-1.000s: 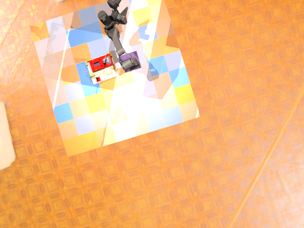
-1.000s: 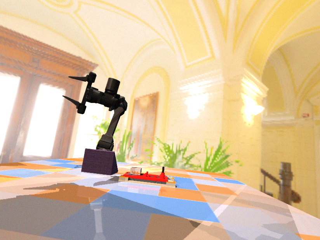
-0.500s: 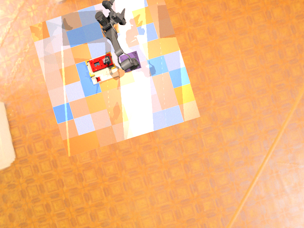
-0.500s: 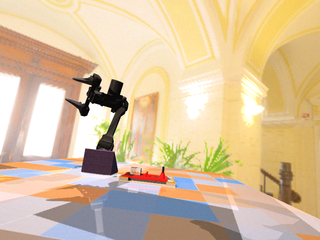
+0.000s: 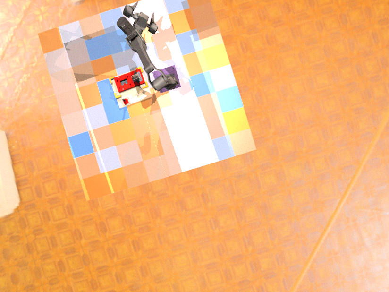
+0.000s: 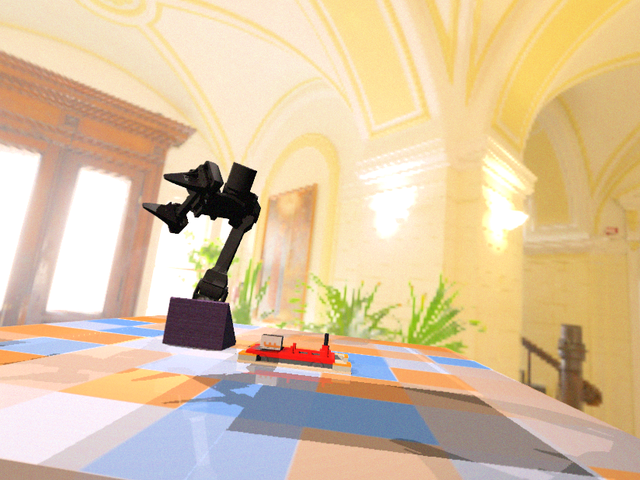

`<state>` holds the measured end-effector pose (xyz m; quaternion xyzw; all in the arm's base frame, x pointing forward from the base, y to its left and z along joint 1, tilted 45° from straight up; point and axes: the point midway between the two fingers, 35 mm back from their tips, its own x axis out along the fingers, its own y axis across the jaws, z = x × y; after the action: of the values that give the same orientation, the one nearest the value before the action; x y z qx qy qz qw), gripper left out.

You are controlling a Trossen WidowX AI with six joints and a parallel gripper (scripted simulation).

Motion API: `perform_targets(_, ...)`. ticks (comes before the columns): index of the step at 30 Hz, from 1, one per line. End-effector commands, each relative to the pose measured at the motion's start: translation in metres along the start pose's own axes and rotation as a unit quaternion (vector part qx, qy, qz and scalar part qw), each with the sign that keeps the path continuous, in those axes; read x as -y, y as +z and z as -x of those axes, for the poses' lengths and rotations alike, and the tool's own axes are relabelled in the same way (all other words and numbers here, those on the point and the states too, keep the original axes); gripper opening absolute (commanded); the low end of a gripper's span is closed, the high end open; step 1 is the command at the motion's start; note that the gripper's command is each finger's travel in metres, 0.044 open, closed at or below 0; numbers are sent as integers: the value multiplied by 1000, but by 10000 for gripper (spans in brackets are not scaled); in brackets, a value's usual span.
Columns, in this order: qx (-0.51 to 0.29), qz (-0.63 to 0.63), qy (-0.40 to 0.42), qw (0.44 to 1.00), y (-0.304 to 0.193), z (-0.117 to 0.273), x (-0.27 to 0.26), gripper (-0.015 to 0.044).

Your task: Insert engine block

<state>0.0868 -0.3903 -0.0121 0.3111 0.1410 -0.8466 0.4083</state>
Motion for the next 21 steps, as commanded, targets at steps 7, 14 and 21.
perform_targets(7,-72,145,28,986,-31,12,-12,440)
perform_targets(14,-122,249,52,959,-54,23,-17,440)
perform_targets(21,-170,347,80,919,-77,36,-18,440)
